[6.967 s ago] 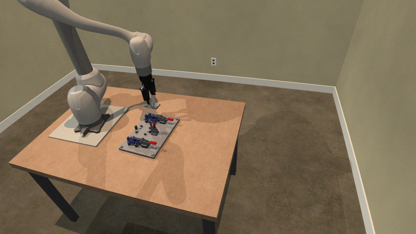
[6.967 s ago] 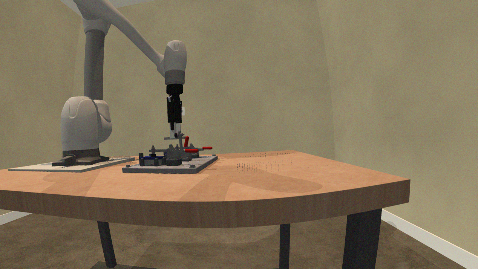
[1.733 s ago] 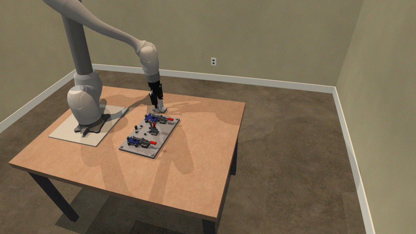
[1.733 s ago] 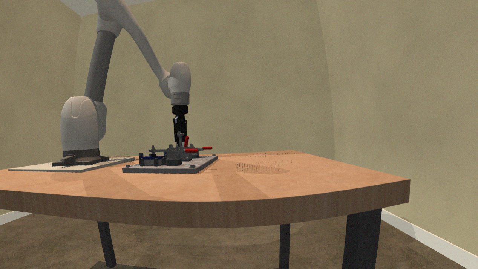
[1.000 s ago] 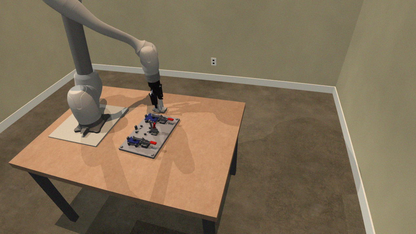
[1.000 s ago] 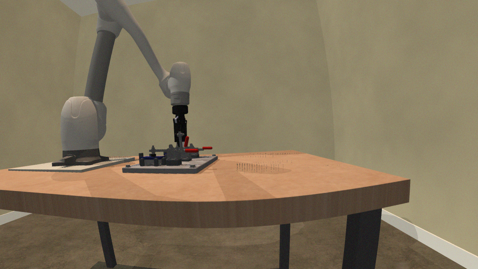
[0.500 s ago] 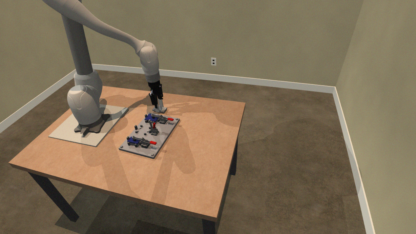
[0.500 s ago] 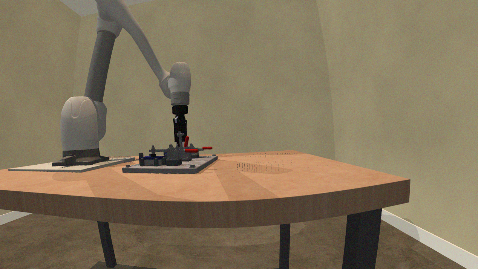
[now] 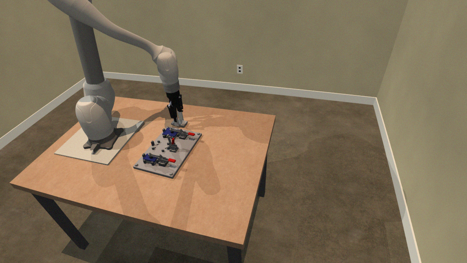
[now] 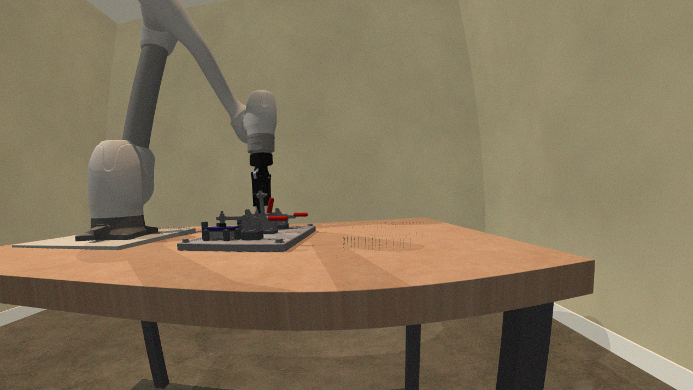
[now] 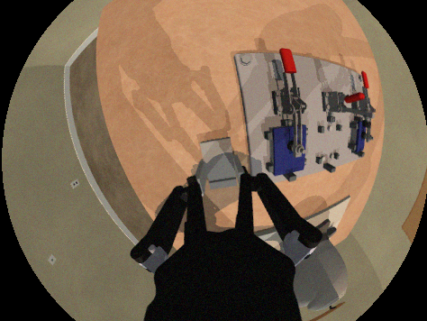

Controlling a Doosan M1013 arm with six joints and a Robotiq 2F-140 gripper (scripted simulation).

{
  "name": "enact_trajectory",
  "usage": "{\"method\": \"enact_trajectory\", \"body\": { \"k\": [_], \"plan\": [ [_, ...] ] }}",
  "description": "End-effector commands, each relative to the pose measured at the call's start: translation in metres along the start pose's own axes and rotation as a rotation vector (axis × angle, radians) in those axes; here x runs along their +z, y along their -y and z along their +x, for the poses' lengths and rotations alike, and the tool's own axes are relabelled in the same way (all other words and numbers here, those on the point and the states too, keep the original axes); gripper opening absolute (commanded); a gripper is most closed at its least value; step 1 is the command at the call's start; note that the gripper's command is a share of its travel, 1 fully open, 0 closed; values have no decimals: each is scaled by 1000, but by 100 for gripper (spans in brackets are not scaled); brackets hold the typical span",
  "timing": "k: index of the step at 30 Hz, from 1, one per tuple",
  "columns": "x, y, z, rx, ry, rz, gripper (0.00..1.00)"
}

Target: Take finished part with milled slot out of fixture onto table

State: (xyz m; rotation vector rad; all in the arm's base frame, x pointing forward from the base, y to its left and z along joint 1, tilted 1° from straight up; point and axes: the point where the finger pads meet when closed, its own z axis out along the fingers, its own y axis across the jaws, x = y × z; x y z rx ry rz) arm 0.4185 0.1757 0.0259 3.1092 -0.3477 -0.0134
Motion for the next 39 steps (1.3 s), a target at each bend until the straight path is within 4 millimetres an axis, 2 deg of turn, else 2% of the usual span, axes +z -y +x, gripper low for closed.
{"method": "enact_trajectory", "body": {
  "k": [1, 39],
  "plan": [
    [1, 0, 0, 0, 0, 0, 0],
    [6, 0, 0, 0, 0, 0, 0]
  ]
}}
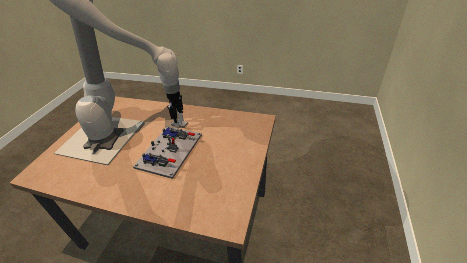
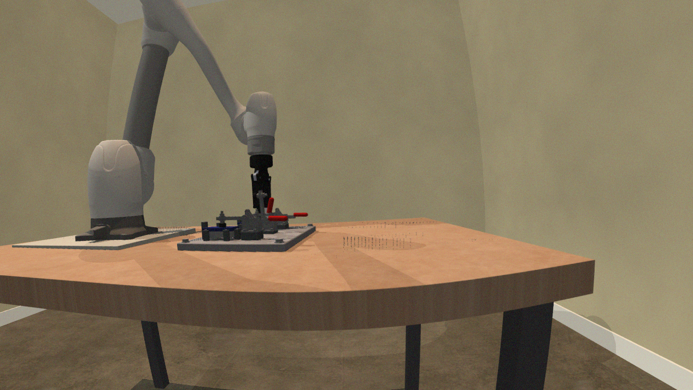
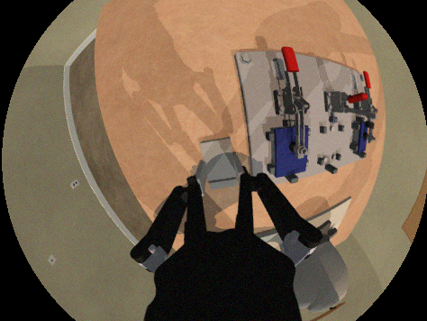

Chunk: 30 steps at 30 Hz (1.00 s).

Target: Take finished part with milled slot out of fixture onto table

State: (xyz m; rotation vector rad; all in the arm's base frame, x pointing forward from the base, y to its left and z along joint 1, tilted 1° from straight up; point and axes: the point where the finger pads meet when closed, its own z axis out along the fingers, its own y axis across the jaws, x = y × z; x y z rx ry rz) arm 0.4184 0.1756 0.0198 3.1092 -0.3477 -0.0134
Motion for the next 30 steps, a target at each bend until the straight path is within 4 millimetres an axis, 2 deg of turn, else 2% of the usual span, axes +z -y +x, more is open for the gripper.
{"method": "enact_trajectory", "body": {
  "k": [1, 22, 23, 30],
  "plan": [
    [0, 0, 0, 0, 0, 0, 0],
    [0, 0, 0, 0, 0, 0, 0],
    [0, 0, 0, 0, 0, 0, 47],
    [0, 0, 0, 0, 0, 0, 47]
  ]
}}
